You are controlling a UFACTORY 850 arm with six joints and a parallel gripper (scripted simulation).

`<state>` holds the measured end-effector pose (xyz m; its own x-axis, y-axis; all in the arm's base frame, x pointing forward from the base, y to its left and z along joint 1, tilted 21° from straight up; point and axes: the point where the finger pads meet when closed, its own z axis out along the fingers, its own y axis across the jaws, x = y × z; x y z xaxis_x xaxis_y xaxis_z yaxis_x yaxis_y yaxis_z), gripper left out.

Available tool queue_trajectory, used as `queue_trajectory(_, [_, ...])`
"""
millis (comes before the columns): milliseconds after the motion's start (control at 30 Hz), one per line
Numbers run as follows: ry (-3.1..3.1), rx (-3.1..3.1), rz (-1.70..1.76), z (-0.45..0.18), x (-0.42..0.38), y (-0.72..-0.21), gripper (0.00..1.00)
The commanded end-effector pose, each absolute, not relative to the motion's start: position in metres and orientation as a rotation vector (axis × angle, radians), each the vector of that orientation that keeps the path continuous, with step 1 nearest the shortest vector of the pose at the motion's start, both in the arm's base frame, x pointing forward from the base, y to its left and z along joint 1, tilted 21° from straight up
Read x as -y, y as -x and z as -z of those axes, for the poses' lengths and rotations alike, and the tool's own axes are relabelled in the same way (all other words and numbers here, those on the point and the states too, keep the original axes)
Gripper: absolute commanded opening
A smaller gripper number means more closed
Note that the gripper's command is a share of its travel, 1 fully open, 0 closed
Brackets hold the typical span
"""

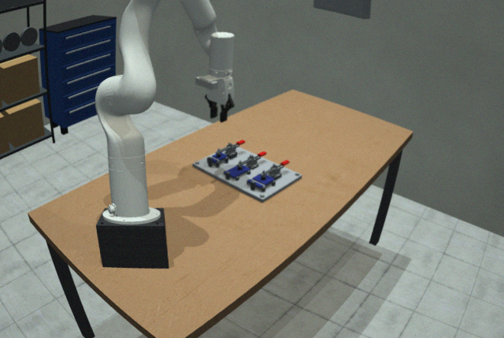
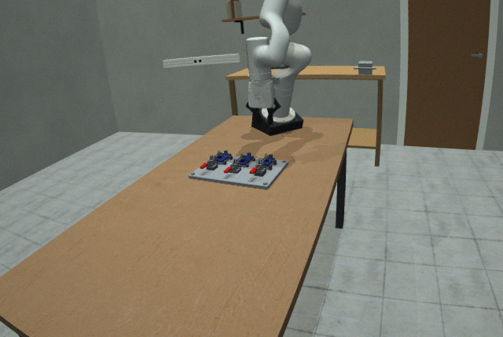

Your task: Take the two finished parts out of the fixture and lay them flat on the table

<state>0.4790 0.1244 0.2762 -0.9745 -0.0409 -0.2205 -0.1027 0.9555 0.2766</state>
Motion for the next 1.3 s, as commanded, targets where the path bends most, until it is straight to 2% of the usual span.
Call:
queue_trajectory(0, [0.108, -2.893, -0.426, -0.277, -0.124, -0.480, 0.48])
queue_trajectory(1000, [0.108, -2.893, -0.426, -0.276, -0.124, -0.480, 0.48])
queue_trajectory(1267, [0.108, -2.893, -0.426, -0.254, -0.131, -0.484, 0.48])
